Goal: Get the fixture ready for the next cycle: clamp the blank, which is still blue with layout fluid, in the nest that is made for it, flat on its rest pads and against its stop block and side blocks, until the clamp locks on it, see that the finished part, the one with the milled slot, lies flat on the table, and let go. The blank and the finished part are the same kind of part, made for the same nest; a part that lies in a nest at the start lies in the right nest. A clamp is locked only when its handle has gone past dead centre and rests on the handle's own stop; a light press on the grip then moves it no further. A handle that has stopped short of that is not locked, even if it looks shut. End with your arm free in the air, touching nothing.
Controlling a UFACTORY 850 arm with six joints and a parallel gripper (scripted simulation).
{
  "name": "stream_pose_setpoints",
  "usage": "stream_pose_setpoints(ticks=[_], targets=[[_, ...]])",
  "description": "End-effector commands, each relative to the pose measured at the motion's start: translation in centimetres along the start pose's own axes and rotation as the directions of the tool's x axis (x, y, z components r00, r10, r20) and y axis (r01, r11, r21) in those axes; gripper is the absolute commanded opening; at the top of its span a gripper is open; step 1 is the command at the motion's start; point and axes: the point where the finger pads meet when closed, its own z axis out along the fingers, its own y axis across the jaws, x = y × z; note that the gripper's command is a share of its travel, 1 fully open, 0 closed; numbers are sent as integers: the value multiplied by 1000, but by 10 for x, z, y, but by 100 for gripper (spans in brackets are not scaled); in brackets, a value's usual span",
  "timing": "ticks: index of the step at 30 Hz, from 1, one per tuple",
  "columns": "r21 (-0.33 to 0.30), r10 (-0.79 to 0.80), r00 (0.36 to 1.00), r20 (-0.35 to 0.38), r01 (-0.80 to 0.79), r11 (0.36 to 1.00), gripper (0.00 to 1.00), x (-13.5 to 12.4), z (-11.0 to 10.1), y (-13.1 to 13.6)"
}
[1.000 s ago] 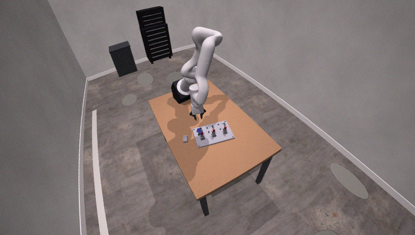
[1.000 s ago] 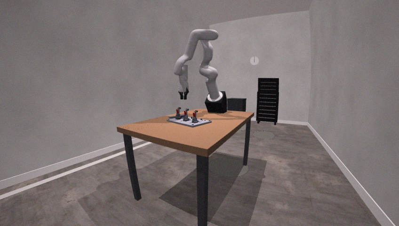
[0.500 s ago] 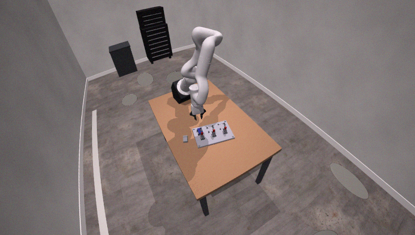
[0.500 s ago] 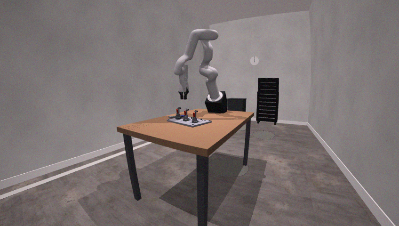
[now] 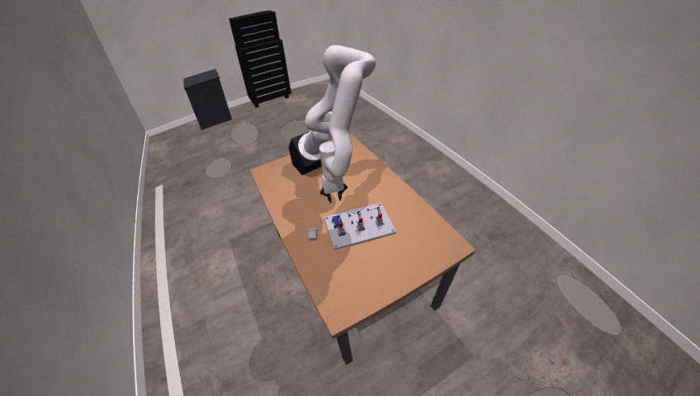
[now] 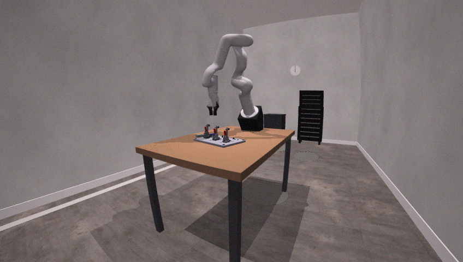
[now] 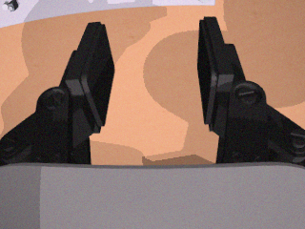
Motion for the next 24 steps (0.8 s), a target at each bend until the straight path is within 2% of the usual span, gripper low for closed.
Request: stream_pose_setpoints(ticks=[1, 8, 10, 15, 24], targets=[[0, 0, 1000, -1, 0, 1000, 47, 1, 6, 0], [0, 0, 1000, -1, 0, 1000, 47, 1, 35, 0], [0, 0, 1000, -1, 0, 1000, 47, 1, 35, 0], [0, 0, 1000, -1, 0, 1000, 47, 1, 53, 0], [0, 0, 1000, -1, 0, 1000, 47, 2, 59, 0]])
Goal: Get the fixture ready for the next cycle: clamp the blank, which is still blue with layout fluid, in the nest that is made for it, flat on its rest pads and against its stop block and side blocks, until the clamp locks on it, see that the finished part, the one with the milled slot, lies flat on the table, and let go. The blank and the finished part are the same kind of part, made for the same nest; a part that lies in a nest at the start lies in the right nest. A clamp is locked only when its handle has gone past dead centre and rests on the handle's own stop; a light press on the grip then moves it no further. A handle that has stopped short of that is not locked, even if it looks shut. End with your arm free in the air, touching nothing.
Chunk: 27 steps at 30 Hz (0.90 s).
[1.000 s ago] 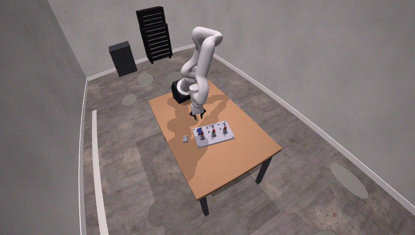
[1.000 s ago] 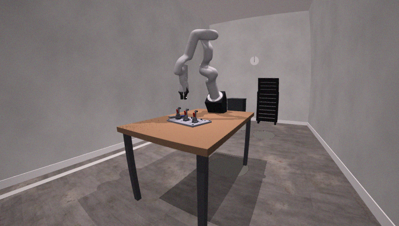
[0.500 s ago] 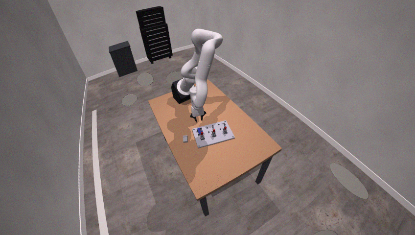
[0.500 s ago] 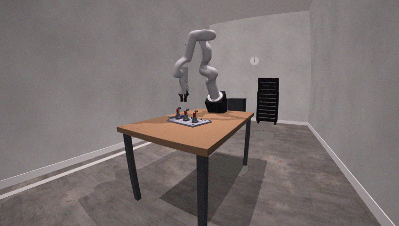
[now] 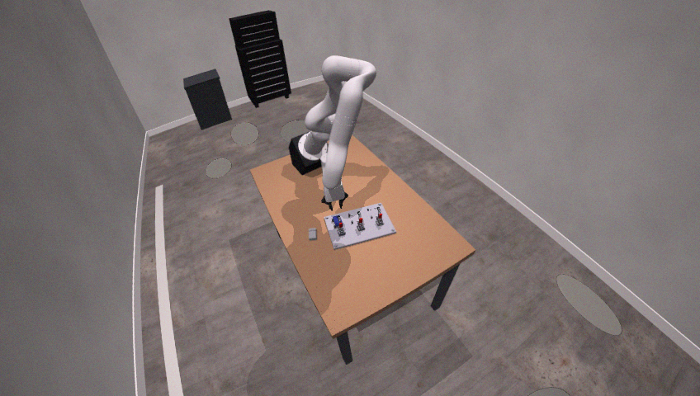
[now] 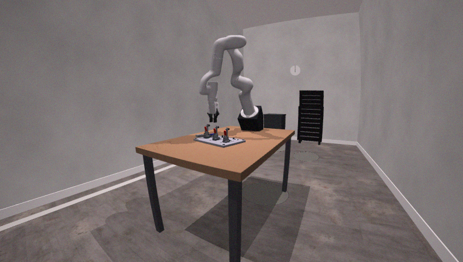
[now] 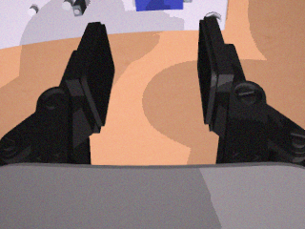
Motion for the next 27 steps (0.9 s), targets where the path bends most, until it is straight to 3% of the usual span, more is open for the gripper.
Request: stream_pose_setpoints(ticks=[1, 5, 16, 27], targets=[[-1, -1, 1000, -2, 1, 1000, 47, 4, 1, 0], [-1, -1, 1000, -2, 1, 1000, 47, 11, 1, 0], [-1, -1, 1000, -2, 1, 1000, 47, 74, 1, 0], [-1, -1, 1000, -2, 1, 1000, 47, 81, 3, 0]])
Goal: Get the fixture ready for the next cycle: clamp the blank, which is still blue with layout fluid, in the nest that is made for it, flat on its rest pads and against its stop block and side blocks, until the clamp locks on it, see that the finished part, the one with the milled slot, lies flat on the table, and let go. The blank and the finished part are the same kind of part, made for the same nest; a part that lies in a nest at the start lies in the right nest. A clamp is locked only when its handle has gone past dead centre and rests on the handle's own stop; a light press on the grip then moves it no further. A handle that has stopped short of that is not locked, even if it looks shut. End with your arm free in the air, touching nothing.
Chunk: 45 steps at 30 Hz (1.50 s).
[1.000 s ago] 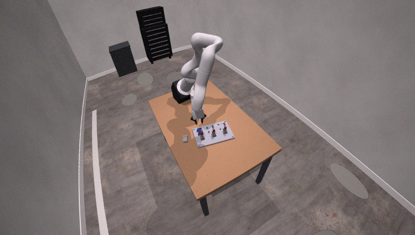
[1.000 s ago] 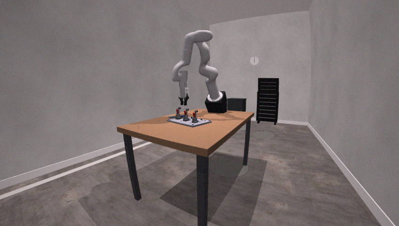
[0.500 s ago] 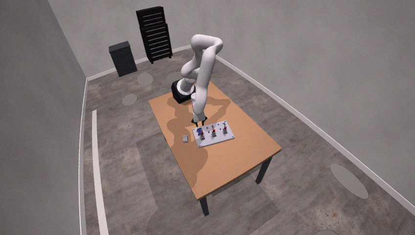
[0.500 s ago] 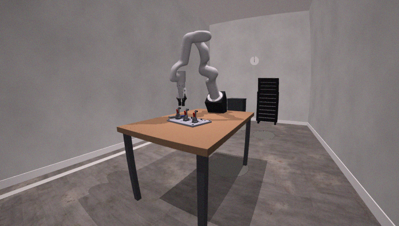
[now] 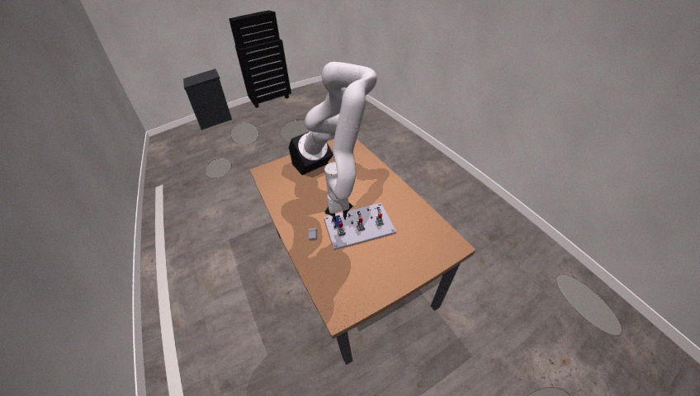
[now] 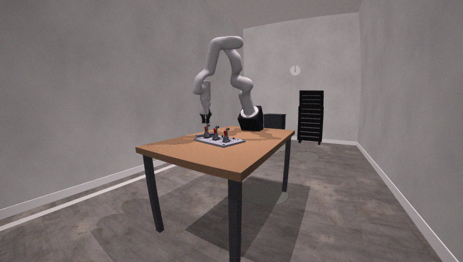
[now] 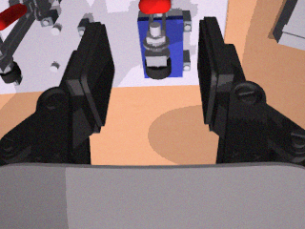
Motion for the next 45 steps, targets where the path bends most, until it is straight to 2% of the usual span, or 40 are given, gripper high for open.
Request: stream_pose_setpoints(ticks=[1, 15, 30, 40, 45], targets=[[0, 0, 1000, -1, 0, 1000, 47, 2, 2, 0], [0, 0, 1000, -1, 0, 1000, 47, 2, 32, 0], [0, 0, 1000, -1, 0, 1000, 47, 2, 35, 0], [0, 0, 1000, -1, 0, 1000, 47, 3, 61, 0], [0, 0, 1000, -1, 0, 1000, 47, 3, 63, 0]])
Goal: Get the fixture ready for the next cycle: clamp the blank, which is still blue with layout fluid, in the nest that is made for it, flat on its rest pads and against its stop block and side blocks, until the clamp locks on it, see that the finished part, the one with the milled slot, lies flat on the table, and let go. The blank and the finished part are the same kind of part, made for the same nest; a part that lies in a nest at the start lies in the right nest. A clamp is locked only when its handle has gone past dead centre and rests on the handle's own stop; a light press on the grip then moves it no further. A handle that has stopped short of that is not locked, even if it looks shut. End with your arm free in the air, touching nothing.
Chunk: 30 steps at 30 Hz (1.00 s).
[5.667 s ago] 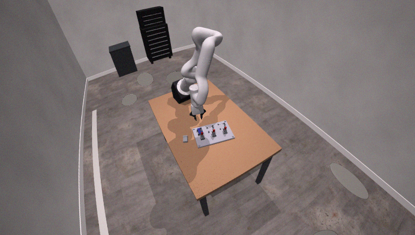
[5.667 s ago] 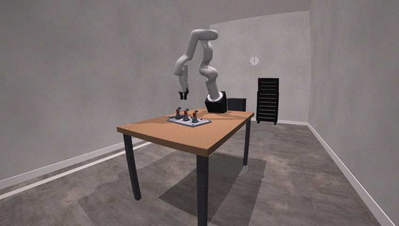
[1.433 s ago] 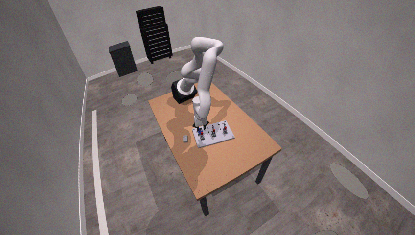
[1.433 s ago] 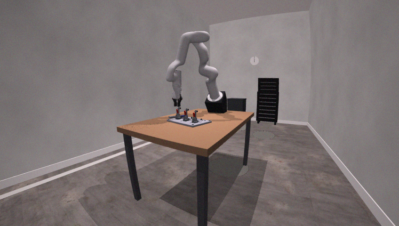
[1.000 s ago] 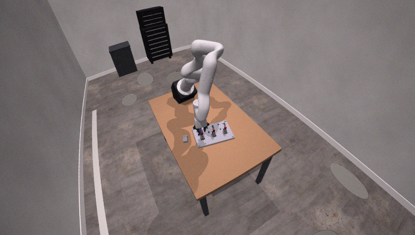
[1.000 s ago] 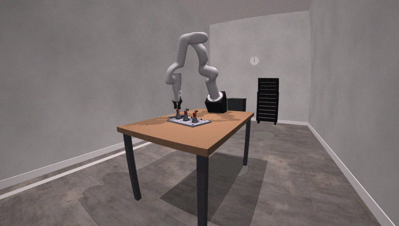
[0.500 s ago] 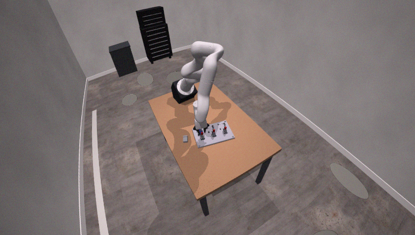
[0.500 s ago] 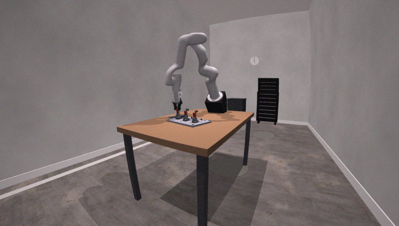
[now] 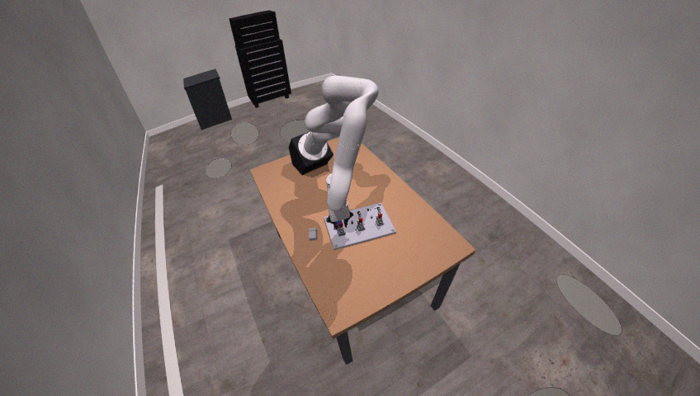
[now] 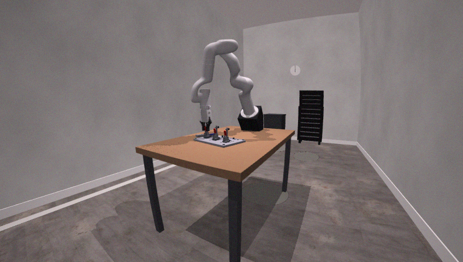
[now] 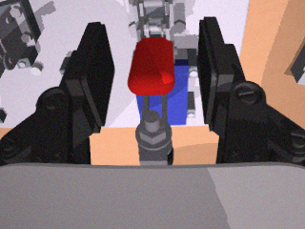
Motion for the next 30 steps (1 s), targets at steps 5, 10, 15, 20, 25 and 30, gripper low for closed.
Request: stream_pose_setpoints(ticks=[5, 10, 15, 20, 25, 30], targets=[[0, -1, 1000, -2, 1, 1000, 47, 1, 3, 0], [0, -1, 1000, -2, 1, 1000, 0, 1, 3, 0], [0, -1, 1000, -2, 1, 1000, 0, 1, 3, 0], [0, -1, 1000, -2, 1, 1000, 0, 1, 3, 0], [0, -1, 1000, -2, 1, 1000, 0, 1, 3, 0], [0, -1, 1000, -2, 1, 1000, 0, 1, 3, 0]])
